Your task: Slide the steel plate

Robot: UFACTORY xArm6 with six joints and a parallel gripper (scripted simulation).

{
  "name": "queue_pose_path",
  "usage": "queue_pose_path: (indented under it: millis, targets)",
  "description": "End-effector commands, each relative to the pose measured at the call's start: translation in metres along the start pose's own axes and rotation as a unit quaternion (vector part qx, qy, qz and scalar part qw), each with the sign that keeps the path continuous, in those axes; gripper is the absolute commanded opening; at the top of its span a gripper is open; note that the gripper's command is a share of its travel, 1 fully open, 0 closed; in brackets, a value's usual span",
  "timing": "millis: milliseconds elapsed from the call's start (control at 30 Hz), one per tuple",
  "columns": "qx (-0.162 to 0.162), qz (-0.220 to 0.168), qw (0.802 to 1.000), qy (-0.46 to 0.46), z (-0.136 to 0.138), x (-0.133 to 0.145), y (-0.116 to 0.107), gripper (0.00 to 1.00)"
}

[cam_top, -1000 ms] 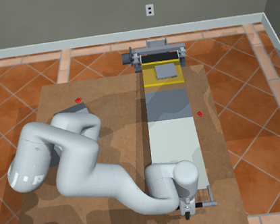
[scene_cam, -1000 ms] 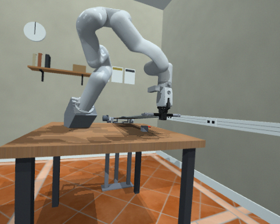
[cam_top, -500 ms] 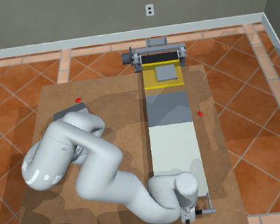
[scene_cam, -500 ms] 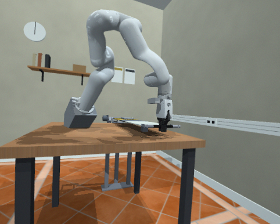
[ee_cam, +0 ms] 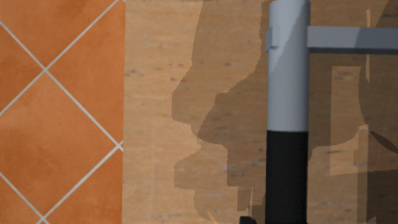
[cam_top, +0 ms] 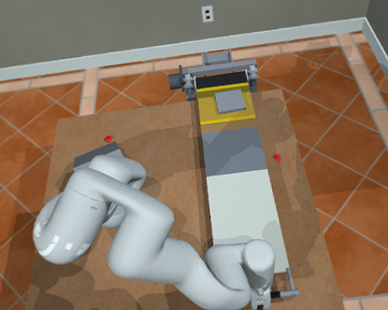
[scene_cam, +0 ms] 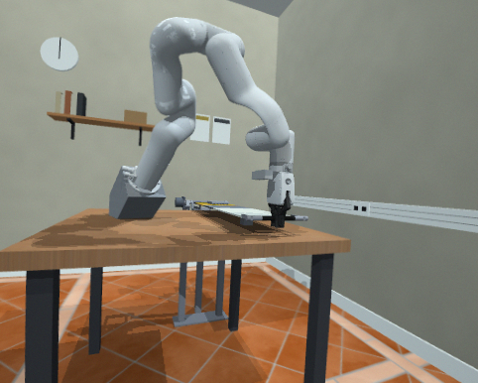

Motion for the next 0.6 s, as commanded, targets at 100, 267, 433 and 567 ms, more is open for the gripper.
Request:
queue_pose_path:
  millis: [100, 267, 433, 567]
  targets:
    - [-0.001, -0.002, 1.000, 0.000, -0.001, 0.002, 0.004, 0.00]
    - [-0.001, -0.002, 1.000, 0.000, -0.001, 0.002, 0.006, 0.00]
    - [-0.001, -0.002, 1.000, 0.000, -0.001, 0.002, 0.010, 0.00]
    - [-0.001, -0.002, 1.000, 0.000, -0.001, 0.002, 0.013, 0.00]
Point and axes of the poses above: the point where the finger pads meet when closed, its own y axis out along the fingers, its own z axis across the jaws, x = y × z, the point moved 2 cm from there along -y, back along the fingers, and after that the axes turned 9 degrees about -y, right-handed, at the moved point
